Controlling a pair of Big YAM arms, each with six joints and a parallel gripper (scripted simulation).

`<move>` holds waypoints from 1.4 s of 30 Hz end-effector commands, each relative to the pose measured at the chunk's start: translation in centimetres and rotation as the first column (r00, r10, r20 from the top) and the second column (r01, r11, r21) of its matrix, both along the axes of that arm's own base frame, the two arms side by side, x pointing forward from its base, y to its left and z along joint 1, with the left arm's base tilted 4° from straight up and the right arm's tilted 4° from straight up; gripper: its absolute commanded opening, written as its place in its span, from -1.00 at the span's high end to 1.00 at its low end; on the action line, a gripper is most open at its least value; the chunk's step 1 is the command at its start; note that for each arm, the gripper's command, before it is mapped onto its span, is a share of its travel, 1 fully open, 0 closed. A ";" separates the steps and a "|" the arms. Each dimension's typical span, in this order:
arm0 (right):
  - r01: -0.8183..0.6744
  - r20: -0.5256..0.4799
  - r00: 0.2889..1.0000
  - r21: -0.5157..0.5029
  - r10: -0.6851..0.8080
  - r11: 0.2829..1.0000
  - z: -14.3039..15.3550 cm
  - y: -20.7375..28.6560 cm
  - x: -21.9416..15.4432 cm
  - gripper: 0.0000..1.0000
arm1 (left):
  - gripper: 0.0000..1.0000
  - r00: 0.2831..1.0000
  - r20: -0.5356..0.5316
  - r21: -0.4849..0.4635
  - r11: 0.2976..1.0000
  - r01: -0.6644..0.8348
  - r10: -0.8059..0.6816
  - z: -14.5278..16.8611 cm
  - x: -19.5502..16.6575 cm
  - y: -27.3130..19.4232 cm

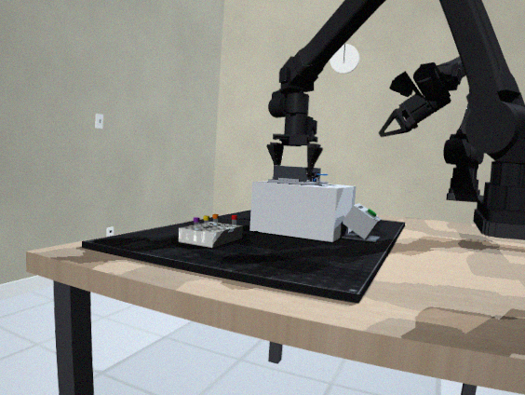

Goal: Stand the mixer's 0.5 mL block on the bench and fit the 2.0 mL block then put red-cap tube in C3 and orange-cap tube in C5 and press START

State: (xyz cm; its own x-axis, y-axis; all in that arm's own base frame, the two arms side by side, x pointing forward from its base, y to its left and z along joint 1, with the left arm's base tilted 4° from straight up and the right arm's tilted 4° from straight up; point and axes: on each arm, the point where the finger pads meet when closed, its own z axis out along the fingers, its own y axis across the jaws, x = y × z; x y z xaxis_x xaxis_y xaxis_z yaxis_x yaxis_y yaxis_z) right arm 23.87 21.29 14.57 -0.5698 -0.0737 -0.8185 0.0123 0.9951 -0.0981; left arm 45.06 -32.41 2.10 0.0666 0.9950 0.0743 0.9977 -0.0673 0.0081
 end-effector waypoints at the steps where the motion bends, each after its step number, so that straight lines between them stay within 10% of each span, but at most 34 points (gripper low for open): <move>1: -0.001 0.067 0.998 0.081 -0.004 0.997 0.5 3.8 -0.1 1.00 | 1.00 1.000 0.003 -0.003 1.000 0.008 -0.008 -0.2 0.6 -0.6; 11: 0.016 0.039 0.999 0.108 -0.021 0.994 1.7 7.9 0.2 1.00 | 1.00 1.000 0.003 -0.003 1.000 0.008 -0.008 -0.2 0.6 -0.6; 19: 0.020 0.007 1.000 0.054 -0.021 0.998 -5.3 6.7 0.4 1.00 | 1.00 1.000 0.003 -0.003 1.000 0.008 -0.008 -0.2 0.6 -0.6; 42: 0.008 0.032 0.999 0.073 -0.010 0.997 -2.6 8.8 4.3 1.00 | 1.00 1.000 0.003 -0.003 1.000 0.008 -0.008 -0.2 0.6 -0.6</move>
